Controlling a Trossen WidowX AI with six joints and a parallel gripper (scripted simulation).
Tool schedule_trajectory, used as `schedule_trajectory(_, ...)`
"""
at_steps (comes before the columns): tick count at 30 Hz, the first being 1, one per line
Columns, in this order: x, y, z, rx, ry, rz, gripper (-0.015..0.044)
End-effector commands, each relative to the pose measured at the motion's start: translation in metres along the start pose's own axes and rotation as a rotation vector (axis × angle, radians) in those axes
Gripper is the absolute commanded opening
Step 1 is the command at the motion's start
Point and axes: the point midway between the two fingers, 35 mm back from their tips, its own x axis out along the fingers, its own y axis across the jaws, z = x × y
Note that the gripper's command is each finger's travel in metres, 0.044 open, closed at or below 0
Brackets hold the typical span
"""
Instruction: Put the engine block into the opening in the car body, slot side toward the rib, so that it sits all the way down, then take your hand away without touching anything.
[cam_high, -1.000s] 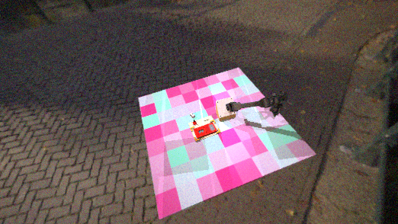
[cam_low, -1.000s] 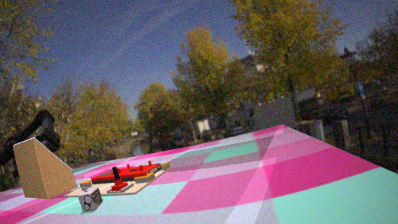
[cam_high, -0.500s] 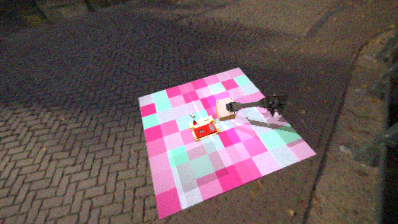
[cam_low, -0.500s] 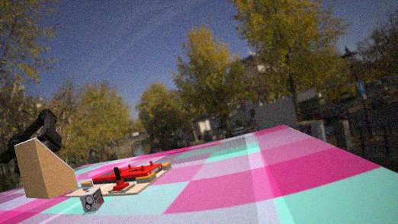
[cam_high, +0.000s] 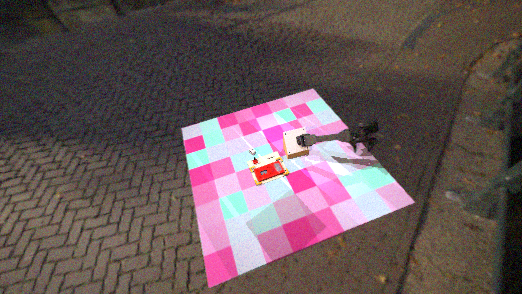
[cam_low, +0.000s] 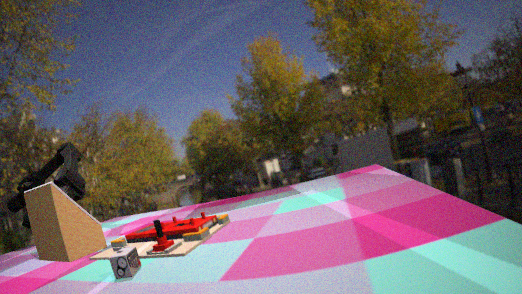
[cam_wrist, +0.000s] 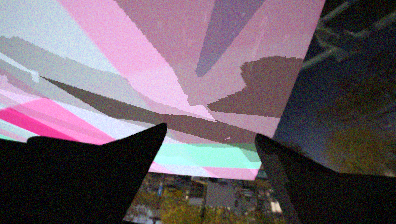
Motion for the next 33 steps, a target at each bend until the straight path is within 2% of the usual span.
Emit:
schedule_trajectory(1,0.0001,0.0010,-0.0002,0.111,-0.018,0.011,0.0440)
schedule_trajectory(33,-0.0025,0.0039,-0.0080,1.210,-0.106,0.136,0.0440)
